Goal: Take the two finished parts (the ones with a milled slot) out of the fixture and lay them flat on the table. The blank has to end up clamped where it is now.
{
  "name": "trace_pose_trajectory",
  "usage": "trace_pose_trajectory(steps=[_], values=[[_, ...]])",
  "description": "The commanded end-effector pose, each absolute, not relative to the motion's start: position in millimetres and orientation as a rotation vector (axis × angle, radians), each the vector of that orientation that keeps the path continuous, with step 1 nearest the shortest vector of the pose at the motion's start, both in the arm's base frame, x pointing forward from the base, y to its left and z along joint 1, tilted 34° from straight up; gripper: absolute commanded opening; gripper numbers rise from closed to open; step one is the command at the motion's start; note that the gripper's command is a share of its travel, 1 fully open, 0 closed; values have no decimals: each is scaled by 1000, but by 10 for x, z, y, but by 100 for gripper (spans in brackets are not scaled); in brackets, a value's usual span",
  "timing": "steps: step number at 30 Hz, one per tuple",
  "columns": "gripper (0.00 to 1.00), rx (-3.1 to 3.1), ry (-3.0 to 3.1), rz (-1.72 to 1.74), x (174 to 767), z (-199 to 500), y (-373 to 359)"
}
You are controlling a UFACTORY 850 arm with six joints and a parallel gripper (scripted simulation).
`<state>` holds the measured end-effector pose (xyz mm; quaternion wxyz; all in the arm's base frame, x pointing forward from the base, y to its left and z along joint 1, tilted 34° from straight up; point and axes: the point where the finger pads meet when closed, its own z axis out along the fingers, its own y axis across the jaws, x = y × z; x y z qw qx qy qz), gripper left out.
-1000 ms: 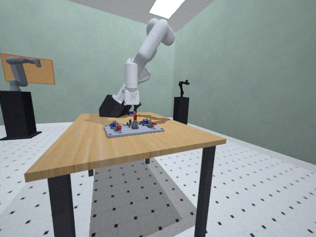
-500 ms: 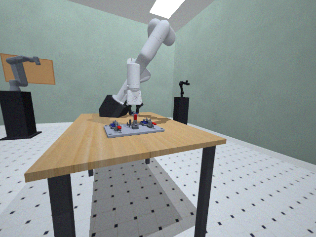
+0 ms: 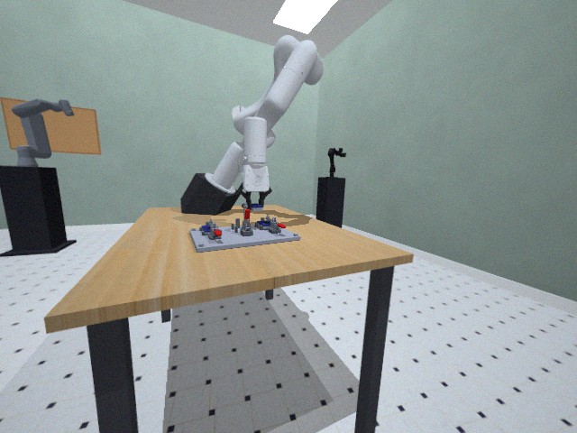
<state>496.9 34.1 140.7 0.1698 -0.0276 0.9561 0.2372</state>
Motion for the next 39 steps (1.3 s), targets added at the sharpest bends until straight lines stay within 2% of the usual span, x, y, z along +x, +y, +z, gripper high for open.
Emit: trace_pose_trajectory(steps=[1,15,39], values=[[0,-77,2717,671,4949,1501,512],[0,-77,2717,671,4863,1792,1096],[0,-77,2717,671,4777,2082,1677]])
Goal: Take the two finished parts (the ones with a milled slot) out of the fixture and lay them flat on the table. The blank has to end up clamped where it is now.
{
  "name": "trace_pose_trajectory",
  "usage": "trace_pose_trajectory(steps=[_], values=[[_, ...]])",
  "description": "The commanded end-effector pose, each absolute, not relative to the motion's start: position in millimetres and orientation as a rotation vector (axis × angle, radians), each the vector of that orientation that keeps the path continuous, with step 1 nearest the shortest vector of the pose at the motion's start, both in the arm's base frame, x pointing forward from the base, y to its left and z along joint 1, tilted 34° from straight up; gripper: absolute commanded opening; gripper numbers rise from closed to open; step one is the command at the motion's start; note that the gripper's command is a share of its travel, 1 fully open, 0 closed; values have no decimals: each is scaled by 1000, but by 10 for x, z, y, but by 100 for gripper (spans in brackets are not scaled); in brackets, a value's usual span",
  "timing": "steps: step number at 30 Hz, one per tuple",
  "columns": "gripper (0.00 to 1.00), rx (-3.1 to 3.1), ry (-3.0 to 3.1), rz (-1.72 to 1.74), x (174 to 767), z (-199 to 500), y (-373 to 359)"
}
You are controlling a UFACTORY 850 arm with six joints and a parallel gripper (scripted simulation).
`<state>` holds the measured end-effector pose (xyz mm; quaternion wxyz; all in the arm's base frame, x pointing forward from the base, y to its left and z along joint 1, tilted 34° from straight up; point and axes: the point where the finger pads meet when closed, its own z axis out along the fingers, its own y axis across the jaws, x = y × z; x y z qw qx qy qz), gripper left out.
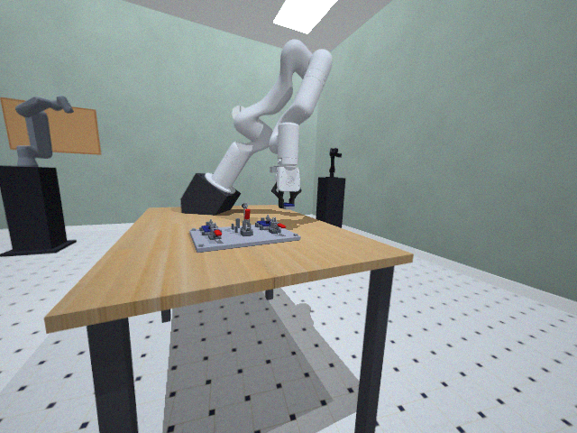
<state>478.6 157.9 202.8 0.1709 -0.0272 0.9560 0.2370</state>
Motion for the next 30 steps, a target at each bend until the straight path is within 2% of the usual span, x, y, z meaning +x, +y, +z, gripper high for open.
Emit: trace_pose_trajectory(steps=[1,30], values=[[0,-77,2717,671,4775,2090,1693],[0,-77,2717,671,4759,2142,1800]])
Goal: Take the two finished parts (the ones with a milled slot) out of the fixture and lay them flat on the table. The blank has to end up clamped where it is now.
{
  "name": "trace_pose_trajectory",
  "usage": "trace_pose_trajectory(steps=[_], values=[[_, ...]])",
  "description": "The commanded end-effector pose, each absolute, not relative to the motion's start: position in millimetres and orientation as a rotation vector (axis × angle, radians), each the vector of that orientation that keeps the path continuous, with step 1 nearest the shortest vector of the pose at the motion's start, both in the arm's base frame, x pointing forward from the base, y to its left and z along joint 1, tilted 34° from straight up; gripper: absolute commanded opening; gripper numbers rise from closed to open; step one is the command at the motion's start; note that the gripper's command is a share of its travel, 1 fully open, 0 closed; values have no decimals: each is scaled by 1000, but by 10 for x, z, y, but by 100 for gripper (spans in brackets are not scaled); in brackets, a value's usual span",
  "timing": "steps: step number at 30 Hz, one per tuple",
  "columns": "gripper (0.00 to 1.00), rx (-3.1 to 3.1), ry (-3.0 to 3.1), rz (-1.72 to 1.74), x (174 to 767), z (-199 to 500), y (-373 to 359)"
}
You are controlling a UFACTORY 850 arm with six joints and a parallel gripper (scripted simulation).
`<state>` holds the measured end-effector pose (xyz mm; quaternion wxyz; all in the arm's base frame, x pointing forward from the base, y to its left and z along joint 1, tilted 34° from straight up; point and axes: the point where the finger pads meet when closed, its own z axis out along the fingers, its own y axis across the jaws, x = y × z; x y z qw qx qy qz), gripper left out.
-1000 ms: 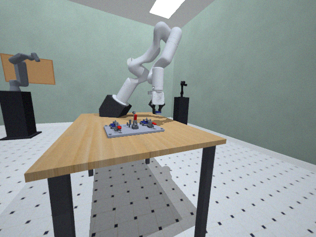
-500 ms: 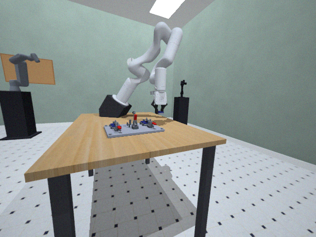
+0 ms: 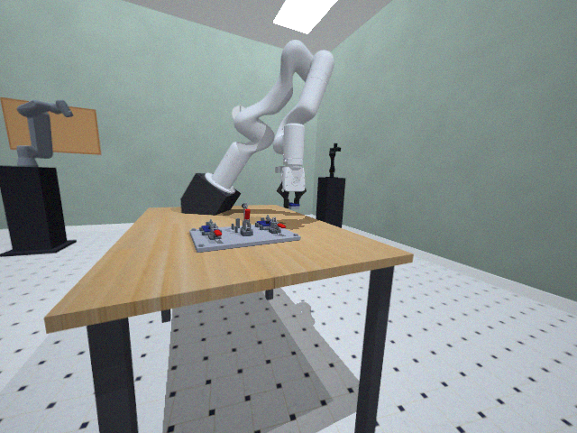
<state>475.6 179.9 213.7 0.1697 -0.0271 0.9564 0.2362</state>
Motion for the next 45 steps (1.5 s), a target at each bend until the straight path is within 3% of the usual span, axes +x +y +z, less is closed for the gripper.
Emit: trace_pose_trajectory(steps=[1,45], values=[[0,-77,2717,671,4760,2142,1800],[0,-77,2717,671,4865,1863,1956]])
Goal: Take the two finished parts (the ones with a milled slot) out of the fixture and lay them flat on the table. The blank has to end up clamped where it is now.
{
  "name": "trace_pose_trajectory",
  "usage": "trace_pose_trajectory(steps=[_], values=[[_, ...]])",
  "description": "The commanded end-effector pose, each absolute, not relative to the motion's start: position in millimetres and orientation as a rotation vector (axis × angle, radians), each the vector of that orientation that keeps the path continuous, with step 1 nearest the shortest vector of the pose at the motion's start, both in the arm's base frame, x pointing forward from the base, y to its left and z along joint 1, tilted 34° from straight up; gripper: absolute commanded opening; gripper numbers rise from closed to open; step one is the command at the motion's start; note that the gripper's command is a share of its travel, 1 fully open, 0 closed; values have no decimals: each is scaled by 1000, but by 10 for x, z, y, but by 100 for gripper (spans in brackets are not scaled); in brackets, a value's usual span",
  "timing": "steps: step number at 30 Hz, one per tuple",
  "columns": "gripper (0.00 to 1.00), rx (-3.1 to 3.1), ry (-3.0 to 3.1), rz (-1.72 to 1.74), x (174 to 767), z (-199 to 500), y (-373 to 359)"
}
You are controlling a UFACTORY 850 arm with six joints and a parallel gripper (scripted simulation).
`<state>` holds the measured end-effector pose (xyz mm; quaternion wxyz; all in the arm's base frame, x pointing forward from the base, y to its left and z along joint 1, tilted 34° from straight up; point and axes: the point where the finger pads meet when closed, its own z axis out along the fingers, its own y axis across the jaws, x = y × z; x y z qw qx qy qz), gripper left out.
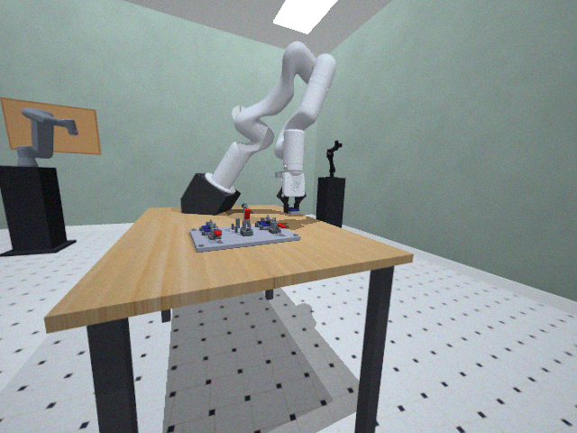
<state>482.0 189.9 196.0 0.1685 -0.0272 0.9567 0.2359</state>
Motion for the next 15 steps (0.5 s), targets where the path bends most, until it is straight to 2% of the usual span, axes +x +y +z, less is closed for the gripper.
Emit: trace_pose_trajectory(steps=[1,15], values=[[0,-77,2717,671,4873,1842,1968],[0,-77,2717,671,4964,1599,2104]])
